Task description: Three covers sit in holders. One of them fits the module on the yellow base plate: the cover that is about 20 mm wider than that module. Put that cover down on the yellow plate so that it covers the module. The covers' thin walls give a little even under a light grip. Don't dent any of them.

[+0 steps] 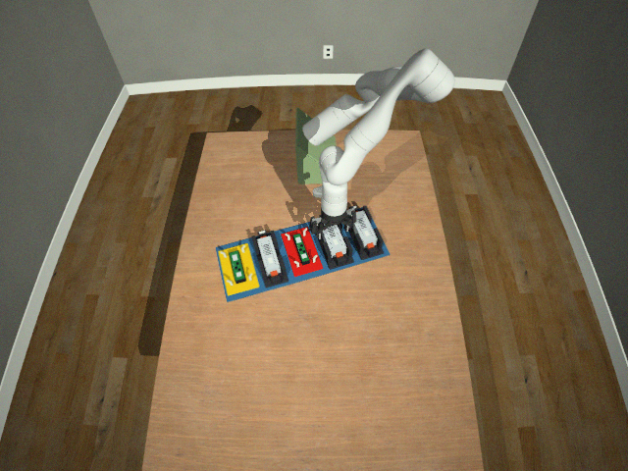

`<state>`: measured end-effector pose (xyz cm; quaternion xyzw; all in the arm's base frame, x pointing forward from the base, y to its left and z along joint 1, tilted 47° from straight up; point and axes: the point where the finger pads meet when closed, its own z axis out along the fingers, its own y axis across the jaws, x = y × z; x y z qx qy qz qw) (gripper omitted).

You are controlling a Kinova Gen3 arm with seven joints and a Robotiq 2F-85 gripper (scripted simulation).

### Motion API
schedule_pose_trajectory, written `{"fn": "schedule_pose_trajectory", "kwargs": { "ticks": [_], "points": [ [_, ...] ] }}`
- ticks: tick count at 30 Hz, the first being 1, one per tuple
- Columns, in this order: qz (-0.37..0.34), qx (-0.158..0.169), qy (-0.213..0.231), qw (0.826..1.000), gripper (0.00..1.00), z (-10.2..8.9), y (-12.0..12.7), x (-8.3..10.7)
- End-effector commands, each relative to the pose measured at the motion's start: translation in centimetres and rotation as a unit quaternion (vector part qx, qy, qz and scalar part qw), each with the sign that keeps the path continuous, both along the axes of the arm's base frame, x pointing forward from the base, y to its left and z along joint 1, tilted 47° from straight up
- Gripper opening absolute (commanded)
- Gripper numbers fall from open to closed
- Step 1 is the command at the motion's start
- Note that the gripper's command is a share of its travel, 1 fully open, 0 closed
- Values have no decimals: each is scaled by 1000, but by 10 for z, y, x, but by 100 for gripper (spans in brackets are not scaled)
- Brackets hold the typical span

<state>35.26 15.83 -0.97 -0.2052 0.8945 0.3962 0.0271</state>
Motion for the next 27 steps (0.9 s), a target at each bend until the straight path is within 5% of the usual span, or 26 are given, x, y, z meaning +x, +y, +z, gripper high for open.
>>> {"fn": "schedule_pose_trajectory", "kwargs": {
  "ticks": [1,27],
  "points": [
    [-1,0,-1,1000,100,-1,1,0],
    [-1,0,-1,1000,100,-13,13,-2]
  ]
}}
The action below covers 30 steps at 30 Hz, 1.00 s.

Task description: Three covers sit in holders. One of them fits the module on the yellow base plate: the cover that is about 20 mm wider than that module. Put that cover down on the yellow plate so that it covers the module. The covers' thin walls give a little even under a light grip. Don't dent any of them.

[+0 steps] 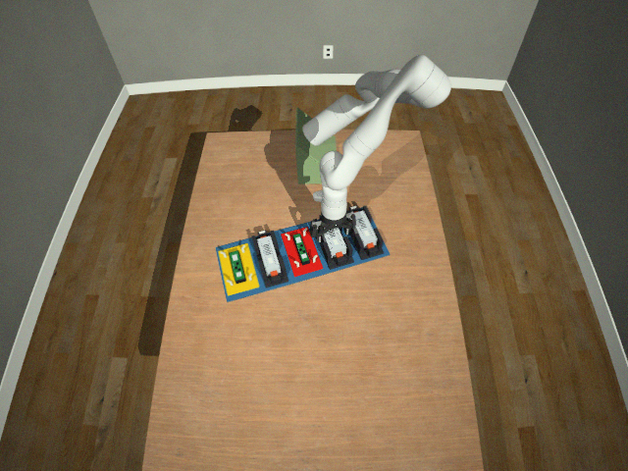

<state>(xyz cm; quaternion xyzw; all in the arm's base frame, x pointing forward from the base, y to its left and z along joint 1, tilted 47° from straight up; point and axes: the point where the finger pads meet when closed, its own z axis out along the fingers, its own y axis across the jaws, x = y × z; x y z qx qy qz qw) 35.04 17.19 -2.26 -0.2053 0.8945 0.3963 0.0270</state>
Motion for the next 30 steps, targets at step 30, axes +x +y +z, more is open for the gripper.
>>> {"fn": "schedule_pose_trajectory", "kwargs": {
  "ticks": [30],
  "points": [
    [-1,0,-1,1000,70,-7,7,-1]
  ]
}}
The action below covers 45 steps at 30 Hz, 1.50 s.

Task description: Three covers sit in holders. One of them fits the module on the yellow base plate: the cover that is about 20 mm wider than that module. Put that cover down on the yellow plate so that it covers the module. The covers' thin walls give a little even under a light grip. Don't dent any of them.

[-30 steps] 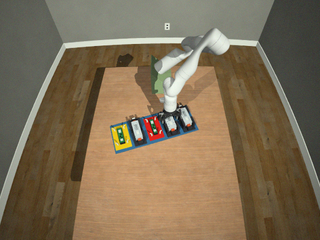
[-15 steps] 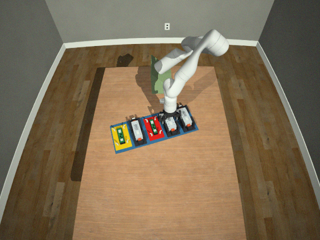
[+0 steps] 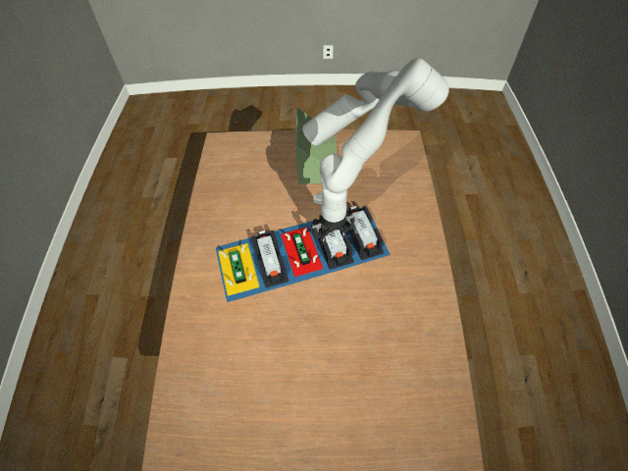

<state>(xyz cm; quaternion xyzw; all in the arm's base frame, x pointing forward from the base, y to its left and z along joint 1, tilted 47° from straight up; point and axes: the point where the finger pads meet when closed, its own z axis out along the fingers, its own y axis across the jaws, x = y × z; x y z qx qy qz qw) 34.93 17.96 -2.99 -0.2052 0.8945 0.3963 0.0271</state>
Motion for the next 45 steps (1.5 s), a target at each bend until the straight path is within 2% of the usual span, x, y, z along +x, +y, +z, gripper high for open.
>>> {"fn": "schedule_pose_trajectory", "kwargs": {
  "ticks": [1,26,27,45],
  "points": [
    [-1,0,-1,1000,70,0,-1,1],
    [-1,0,-1,1000,70,0,-1,1],
    [-1,0,-1,1000,0,0,-1,1],
    [-1,0,-1,1000,0,0,-1,1]
  ]
}}
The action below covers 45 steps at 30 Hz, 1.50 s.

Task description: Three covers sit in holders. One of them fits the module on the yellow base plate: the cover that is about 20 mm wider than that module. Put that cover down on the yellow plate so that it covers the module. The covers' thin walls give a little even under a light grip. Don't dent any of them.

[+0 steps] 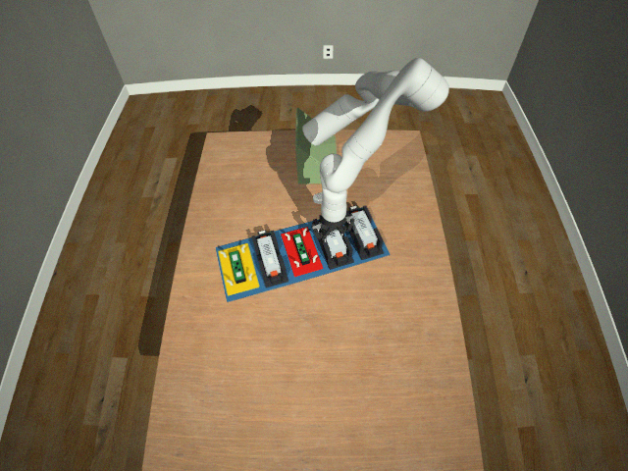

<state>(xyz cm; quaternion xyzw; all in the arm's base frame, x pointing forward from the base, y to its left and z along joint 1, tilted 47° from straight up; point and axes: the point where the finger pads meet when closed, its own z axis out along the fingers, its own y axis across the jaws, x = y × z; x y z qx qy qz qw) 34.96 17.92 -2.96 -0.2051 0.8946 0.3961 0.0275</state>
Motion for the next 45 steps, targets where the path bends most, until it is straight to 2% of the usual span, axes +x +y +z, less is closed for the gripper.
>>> {"fn": "schedule_pose_trajectory", "kwargs": {
  "ticks": [1,15,25,32,42,45],
  "points": [
    [0,0,0,1000,0,0,0,0],
    [0,0,0,1000,0,0,0,0],
    [0,0,0,1000,0,21,-22,4],
    [0,0,0,1000,0,21,-22,4],
    [0,0,0,1000,0,41,-43,7],
    [0,0,0,1000,0,41,-43,7]
  ]
}}
